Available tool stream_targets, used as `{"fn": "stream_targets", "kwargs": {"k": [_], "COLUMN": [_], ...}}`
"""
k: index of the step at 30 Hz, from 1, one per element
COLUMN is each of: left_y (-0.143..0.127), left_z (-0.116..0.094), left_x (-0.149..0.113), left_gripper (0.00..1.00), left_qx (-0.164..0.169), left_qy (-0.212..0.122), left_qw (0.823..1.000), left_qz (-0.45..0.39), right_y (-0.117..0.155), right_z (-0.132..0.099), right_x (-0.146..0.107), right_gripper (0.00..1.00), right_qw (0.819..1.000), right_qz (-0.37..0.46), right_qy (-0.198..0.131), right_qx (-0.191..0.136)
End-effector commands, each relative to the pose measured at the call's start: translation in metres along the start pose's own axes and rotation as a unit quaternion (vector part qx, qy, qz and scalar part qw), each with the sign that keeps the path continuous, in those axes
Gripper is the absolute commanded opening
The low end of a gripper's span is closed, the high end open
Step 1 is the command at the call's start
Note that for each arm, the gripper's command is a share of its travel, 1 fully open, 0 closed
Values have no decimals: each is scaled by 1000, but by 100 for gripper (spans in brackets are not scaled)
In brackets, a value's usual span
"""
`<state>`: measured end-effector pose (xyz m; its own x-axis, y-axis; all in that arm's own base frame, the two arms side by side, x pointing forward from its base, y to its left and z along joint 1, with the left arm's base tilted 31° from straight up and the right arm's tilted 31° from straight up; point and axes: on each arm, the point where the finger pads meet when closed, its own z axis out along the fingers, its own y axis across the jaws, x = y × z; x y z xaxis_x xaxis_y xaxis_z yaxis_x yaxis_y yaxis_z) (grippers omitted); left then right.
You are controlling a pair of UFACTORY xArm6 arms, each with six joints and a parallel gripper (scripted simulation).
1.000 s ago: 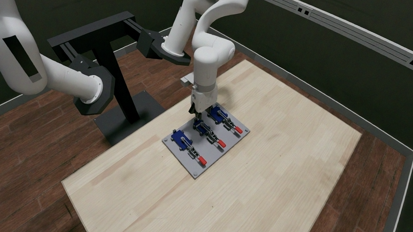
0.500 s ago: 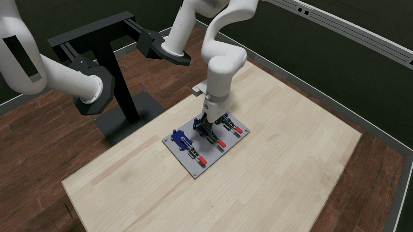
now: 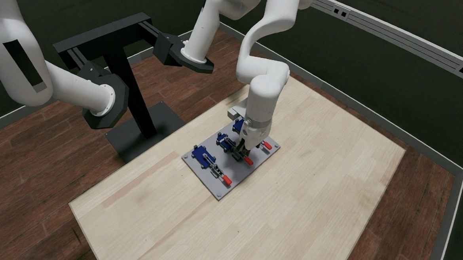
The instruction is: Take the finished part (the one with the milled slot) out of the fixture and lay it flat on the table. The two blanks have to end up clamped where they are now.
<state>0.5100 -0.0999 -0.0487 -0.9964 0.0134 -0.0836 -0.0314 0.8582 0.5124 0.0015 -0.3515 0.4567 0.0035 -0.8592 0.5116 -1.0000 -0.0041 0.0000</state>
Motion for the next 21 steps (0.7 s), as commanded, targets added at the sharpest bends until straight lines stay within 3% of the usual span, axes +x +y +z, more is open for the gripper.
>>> {"fn": "stream_targets", "kwargs": {"k": [1,11,21], "left_y": [-1,-1,-1], "left_z": [-2,4,34], "left_x": [-5,-5,-5], "left_gripper": [48,48,48], "left_qx": [1,1,1], "left_qy": [-2,-2,-2], "left_qw": [1000,1000,1000], "left_qz": [0,0,0], "right_y": [0,0,0], "right_z": [-2,-2,-2], "right_x": [1,1,1], "right_gripper": [100,100,100], "right_qw": [1000,1000,1000], "right_qz": [0,0,0], "right_qy": [2,2,2], "right_qx": [0,0,0]}}
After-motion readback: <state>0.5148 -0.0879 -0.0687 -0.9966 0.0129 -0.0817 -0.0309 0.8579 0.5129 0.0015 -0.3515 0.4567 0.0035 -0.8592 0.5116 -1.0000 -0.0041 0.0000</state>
